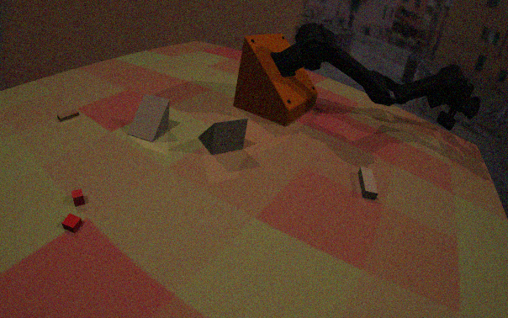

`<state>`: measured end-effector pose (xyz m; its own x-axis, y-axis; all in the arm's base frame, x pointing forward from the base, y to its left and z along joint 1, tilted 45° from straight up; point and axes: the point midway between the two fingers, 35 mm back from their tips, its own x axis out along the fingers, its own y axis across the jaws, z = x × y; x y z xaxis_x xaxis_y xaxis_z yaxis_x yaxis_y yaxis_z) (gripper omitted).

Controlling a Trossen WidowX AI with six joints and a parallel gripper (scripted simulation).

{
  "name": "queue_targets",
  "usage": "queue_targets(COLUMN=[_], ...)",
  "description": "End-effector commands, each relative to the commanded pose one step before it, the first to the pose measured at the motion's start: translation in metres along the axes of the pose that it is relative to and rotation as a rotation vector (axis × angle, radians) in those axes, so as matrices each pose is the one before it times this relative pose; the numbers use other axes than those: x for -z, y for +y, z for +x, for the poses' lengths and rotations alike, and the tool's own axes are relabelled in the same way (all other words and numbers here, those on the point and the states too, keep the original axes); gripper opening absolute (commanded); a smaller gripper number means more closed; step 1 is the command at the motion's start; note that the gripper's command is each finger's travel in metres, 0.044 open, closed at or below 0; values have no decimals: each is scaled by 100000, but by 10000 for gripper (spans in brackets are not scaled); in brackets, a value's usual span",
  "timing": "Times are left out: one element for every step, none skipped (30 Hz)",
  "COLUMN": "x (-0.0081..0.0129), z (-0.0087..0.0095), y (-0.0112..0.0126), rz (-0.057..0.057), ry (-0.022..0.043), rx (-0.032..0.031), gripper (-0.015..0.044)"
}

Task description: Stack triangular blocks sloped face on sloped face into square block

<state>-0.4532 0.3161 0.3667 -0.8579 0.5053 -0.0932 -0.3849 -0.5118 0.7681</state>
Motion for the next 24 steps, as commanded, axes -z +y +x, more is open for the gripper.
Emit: queue_targets(x=[-88,-262,-434,-603,-767,-917,-981,-969,-946,-897,-711,-774,-813,-834,-815,-777,-737,-695,-652,-607,-554,-507,-460,-411], z=[-59,-177,-296,-413,-528,-635,-682,-676,-662,-630,-522,-576,-613,-640,-637,-620,-603,-585,-568,-550,-525,-508,-491,-473], y=[82,247,415,589,772,960,1077,1122,1156,1158,1025,1169,1293,1408,1469,1500,1529,1558,1585,1610,1613,1634,1654,1672], rz=[210,630,1054,1484,1922,2354,2593,2648,2677,2634,2195,2479,2716,2928,3024,3059,3095,3130,3165,3201,3194,3229,3264,3298], ry=[-284,-849,-1406,-1947,-2468,-2939,-3131,-3084,-3001,-2839,-2225,-2420,-2538,-2605,-2549,-2436,-2319,-2200,-2080,-1956,-1809,-1685,-1560,-1433], rx=[-196,-592,-1000,-1428,-1885,-2360,-2661,-2779,-2868,-2876,-2467,-2822,-3129,-3413,-3563,-3639,-3711,-3779,-3843,-3903,-3908,-3958,-4004,-4046], gripper=[426,440,440,440,440,440,440,440,440,440,440,440,440,440,440,440,440,440,440,440,440,440,440,440])
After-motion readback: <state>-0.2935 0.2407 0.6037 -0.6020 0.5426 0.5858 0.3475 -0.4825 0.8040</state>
